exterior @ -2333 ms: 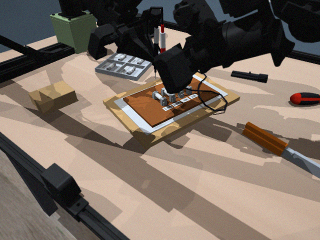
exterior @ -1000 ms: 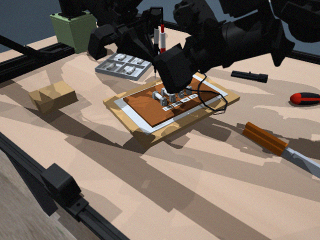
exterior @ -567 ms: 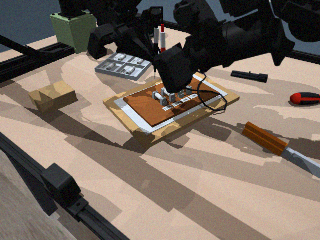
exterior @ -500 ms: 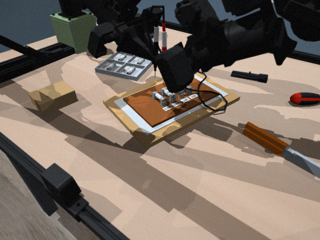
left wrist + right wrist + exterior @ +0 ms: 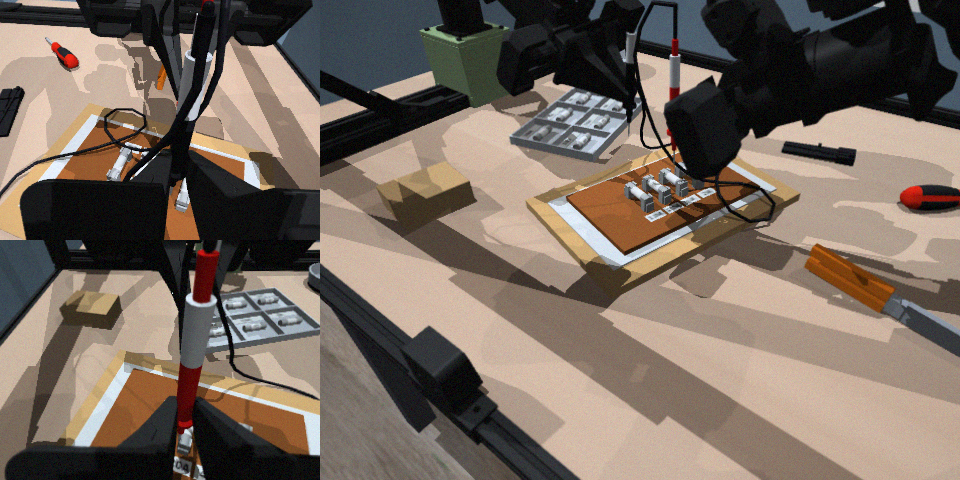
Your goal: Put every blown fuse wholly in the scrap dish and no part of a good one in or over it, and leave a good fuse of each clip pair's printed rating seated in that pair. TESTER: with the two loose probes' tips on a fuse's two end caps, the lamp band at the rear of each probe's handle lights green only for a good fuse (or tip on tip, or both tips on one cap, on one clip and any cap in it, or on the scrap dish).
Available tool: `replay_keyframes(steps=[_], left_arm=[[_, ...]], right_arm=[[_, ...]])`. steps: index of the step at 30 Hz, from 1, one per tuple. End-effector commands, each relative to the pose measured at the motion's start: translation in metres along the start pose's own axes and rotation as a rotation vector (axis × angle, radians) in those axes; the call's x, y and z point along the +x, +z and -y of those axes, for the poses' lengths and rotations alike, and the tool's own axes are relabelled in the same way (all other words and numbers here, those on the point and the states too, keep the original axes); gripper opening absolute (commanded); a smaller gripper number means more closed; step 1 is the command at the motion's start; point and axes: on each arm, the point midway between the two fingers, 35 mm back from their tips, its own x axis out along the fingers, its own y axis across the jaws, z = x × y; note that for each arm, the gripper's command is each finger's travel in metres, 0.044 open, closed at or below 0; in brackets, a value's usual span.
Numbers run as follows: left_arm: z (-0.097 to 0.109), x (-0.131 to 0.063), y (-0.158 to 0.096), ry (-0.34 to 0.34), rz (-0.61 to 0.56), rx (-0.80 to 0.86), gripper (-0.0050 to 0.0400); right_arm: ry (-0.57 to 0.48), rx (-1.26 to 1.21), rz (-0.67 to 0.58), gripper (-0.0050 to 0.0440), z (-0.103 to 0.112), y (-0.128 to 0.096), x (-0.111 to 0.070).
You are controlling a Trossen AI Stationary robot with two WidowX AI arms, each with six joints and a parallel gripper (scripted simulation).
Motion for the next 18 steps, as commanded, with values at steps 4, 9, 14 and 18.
replay_keyframes(steps=[4,9,14,18], left_arm=[[-0.006,-0.009,0.007,-0.002,0.015,-0.005,-0.005],[-0.005,0.004,0.008,-0.002,0.017,-0.006,-0.005],[-0.005,0.013,0.007,-0.002,0.017,-0.006,-0.005],[-0.005,0.019,0.007,-0.002,0.017,-0.006,-0.005]], right_arm=[[0.003,0.004,0.032,-0.005,0.006,0.011,-0.013],[0.003,0.003,0.031,-0.005,0.01,0.01,-0.02],[0.004,0.006,0.043,-0.005,0.009,0.014,-0.02],[0.002,0.004,0.034,-0.005,0.009,0.012,-0.009]])
